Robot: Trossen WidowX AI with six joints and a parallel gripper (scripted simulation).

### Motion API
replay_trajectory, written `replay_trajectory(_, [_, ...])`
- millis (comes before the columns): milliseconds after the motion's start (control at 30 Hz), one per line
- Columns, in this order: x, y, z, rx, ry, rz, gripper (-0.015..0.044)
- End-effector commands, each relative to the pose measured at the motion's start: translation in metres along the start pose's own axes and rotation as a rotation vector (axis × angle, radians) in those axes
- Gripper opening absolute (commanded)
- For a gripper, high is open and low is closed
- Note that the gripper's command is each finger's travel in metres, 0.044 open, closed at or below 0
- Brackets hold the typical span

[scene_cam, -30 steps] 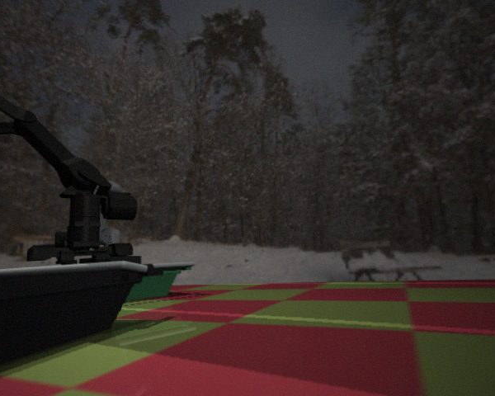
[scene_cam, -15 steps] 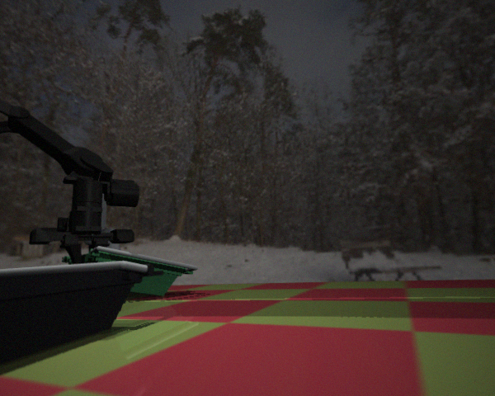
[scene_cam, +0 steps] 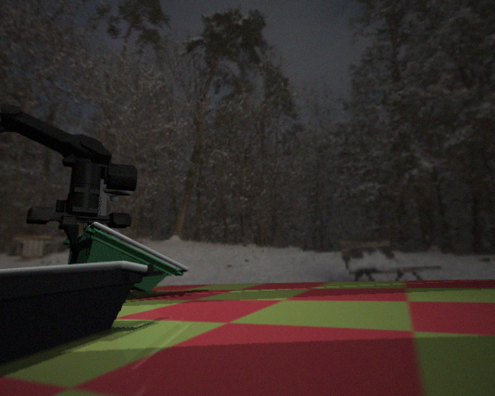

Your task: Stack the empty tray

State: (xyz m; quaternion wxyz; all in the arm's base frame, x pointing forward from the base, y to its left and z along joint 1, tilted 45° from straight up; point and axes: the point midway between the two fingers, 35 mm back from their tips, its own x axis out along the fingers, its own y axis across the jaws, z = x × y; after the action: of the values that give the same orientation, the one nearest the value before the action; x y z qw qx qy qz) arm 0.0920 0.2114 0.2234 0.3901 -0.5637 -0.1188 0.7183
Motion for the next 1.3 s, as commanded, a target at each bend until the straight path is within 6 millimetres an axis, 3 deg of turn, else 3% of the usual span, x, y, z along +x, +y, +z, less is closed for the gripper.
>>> replay_trajectory(0, [-0.008,-0.005,0.003,-0.017,0.002,-0.027,0.0])
replay_trajectory(533, [-0.072,-0.01,0.004,-0.017,0.005,-0.022,0.0])
replay_trajectory(1267, [-0.072,-0.01,0.004,-0.017,0.005,-0.023,0.0])
